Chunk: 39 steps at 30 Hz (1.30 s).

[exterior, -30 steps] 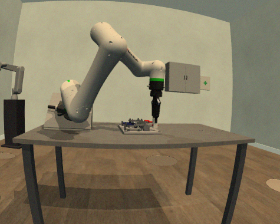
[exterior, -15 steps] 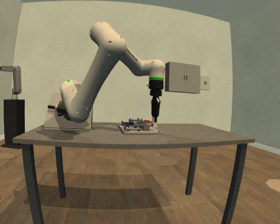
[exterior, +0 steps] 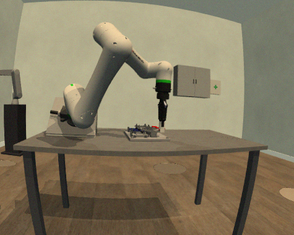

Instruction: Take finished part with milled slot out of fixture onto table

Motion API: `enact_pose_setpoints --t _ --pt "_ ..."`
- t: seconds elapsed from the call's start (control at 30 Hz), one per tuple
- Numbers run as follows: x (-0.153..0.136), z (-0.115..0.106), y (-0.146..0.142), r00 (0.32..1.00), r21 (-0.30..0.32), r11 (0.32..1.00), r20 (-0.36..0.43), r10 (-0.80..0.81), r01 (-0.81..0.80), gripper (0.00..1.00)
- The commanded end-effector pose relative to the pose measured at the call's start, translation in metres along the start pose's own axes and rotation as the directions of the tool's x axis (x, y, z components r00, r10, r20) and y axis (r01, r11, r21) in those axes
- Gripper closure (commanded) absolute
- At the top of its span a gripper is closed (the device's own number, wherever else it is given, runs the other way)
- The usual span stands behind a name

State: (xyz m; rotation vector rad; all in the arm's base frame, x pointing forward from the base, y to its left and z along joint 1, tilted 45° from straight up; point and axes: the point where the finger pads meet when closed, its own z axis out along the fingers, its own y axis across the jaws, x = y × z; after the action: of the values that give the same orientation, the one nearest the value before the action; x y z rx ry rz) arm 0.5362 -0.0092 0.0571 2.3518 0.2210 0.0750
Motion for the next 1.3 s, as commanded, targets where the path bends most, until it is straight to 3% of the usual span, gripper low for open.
enact_pose_setpoints --t 0.0,1.27 --pt "-0.002 -0.002 0.0 1.0 0.0 1.0 0.0 0.0 0.0 0.89" --pt "-0.026 -0.017 0.0 1.0 0.0 1.0 0.0 0.0 0.0 0.89"
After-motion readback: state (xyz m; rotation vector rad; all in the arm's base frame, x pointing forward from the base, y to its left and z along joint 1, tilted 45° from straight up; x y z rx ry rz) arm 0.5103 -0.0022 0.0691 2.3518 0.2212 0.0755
